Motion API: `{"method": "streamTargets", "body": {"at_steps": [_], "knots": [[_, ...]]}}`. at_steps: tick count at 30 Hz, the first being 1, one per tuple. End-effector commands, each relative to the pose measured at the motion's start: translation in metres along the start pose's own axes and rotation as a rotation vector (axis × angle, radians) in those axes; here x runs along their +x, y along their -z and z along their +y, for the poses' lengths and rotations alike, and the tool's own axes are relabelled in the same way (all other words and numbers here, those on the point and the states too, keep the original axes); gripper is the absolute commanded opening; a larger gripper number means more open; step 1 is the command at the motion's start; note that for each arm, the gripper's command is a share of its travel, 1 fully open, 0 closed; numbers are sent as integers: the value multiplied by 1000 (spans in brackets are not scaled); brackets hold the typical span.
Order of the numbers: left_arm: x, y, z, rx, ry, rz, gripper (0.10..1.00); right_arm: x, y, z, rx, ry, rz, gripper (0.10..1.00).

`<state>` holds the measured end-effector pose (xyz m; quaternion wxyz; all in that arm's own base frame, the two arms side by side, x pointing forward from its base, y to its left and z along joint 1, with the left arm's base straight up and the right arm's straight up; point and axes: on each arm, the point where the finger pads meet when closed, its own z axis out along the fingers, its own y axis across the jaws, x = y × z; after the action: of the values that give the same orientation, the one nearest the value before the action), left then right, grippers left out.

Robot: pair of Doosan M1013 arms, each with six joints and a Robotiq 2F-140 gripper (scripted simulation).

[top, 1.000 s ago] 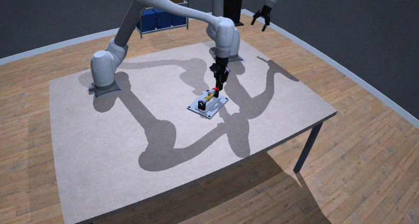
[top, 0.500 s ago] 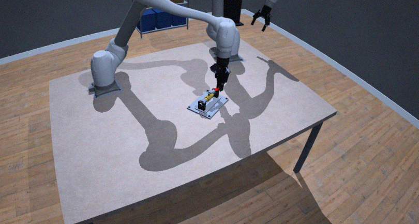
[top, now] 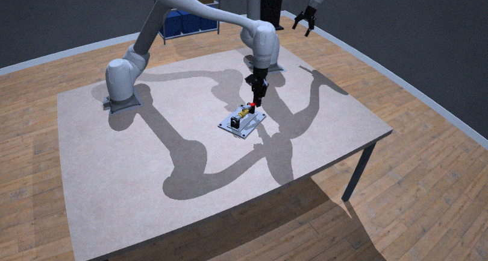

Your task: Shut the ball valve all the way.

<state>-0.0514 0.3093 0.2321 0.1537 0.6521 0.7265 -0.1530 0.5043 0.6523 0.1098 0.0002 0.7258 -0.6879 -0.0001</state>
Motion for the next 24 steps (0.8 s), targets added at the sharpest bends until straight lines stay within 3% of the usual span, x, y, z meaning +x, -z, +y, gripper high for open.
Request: {"method": "streamTargets", "body": {"at_steps": [1, 24], "knots": [[0, 1, 0, 1, 0, 1, 1000, 0, 1, -3, 1, -27, -1, 99], [0, 1, 0, 1, 0, 1, 1000, 1, 1, -14, 1, -156, -2, 99]]}}
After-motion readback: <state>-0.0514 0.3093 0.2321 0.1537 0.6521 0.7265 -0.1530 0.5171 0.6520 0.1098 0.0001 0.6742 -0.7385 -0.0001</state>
